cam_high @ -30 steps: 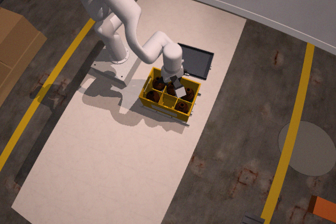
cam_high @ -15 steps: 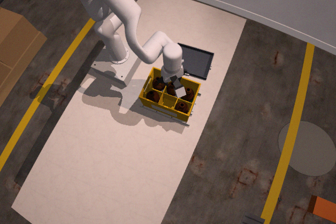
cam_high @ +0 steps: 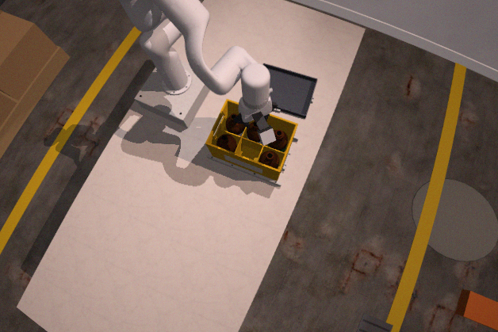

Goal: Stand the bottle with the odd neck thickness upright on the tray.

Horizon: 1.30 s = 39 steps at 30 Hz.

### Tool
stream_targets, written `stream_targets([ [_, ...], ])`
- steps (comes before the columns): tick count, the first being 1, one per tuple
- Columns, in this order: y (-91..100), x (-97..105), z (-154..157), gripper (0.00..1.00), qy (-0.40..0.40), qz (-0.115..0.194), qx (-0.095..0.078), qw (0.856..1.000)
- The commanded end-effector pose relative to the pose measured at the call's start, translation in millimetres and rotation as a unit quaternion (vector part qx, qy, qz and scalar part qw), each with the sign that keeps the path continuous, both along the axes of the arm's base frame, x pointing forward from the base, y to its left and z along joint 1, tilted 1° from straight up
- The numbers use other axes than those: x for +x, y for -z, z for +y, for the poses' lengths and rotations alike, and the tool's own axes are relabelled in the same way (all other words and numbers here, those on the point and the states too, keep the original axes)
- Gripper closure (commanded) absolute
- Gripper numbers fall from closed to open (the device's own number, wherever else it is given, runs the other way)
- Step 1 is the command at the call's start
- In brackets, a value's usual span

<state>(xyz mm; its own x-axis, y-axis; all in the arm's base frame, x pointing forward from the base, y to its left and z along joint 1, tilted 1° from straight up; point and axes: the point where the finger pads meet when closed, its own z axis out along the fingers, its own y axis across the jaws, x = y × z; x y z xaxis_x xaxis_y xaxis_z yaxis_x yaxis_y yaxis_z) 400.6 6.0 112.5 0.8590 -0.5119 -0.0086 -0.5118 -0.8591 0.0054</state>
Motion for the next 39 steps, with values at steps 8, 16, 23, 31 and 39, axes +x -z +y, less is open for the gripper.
stream_targets([
  [8,-1.3,1.2,0.0,0.35,0.000,-0.002,0.000,1.000],
  [16,-1.3,1.2,0.0,0.35,0.000,-0.002,0.000,1.000],
  [23,-1.1,1.2,0.0,0.35,0.000,-0.002,0.000,1.000],
  [31,1.7,1.2,0.0,0.35,0.000,-0.002,0.000,1.000],
  [39,6.3,1.1,-0.1,0.35,0.000,-0.002,0.000,1.000],
])
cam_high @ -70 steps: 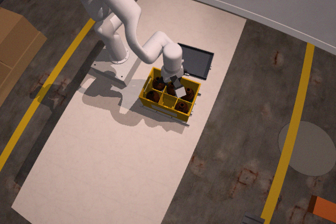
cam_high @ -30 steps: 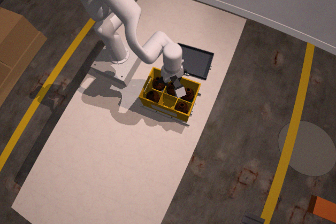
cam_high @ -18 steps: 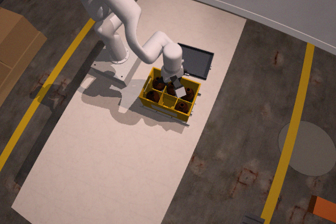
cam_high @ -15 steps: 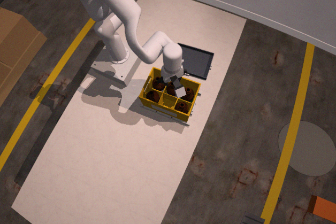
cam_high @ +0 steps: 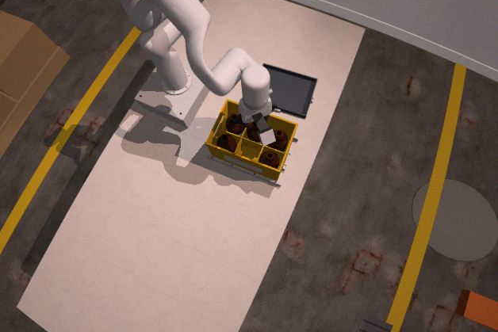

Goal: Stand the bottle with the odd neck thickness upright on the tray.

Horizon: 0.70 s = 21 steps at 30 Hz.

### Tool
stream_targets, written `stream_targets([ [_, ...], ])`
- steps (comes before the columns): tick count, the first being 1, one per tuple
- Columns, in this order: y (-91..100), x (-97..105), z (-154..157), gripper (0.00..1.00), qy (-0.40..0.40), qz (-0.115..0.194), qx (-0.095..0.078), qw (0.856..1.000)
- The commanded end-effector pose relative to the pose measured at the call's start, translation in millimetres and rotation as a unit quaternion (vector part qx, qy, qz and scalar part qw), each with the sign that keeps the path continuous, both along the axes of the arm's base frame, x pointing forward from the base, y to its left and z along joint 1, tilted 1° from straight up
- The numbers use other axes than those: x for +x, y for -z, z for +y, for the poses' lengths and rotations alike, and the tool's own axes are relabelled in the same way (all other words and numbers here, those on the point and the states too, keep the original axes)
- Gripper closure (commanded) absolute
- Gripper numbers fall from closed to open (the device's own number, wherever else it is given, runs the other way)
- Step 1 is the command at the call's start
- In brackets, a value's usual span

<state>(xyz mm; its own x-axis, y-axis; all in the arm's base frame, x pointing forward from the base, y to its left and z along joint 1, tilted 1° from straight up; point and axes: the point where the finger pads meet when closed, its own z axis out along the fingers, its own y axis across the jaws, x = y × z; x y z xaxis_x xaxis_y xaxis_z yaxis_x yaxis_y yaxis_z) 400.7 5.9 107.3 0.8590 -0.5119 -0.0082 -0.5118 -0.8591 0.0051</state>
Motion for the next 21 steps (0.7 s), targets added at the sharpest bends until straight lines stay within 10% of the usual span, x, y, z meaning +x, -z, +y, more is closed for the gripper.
stream_targets([
  [1,2.1,1.0,0.0,0.35,0.000,-0.002,0.000,1.000],
  [21,23.6,0.9,0.4,0.35,0.000,-0.002,0.000,1.000],
])
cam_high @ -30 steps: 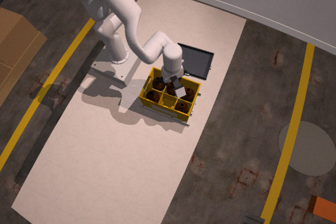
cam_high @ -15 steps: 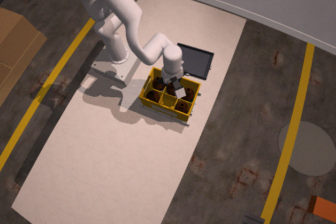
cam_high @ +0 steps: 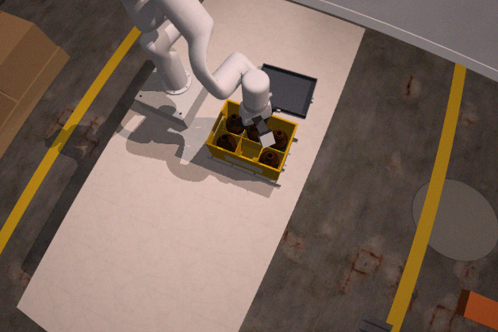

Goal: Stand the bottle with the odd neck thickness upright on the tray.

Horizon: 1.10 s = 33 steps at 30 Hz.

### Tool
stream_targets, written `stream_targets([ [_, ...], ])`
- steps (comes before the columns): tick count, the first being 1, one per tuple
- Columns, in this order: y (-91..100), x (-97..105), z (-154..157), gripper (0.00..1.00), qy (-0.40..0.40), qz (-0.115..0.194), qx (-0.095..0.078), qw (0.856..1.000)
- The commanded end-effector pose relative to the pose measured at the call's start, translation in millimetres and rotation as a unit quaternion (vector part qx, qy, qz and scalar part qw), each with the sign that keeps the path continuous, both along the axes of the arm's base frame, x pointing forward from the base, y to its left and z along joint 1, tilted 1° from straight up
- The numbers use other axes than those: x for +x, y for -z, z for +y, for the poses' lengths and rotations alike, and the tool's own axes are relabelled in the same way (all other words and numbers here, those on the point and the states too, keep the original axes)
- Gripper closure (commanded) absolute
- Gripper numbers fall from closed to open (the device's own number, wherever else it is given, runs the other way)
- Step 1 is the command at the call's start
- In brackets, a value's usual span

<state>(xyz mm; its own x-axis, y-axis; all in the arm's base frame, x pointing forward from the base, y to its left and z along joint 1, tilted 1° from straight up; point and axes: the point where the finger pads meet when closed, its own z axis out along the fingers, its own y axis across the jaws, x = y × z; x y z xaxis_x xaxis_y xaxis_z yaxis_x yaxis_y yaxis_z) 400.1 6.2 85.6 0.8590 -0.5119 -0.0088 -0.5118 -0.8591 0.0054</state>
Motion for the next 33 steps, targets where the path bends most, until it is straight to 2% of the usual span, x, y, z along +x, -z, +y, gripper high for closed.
stream_targets([
  [1,2.9,1.4,0.1,0.35,0.000,-0.002,0.000,1.000],
  [16,11.7,1.3,0.2,0.35,0.000,-0.002,0.000,1.000],
  [33,12.5,1.3,0.3,0.35,0.000,-0.002,0.000,1.000],
])
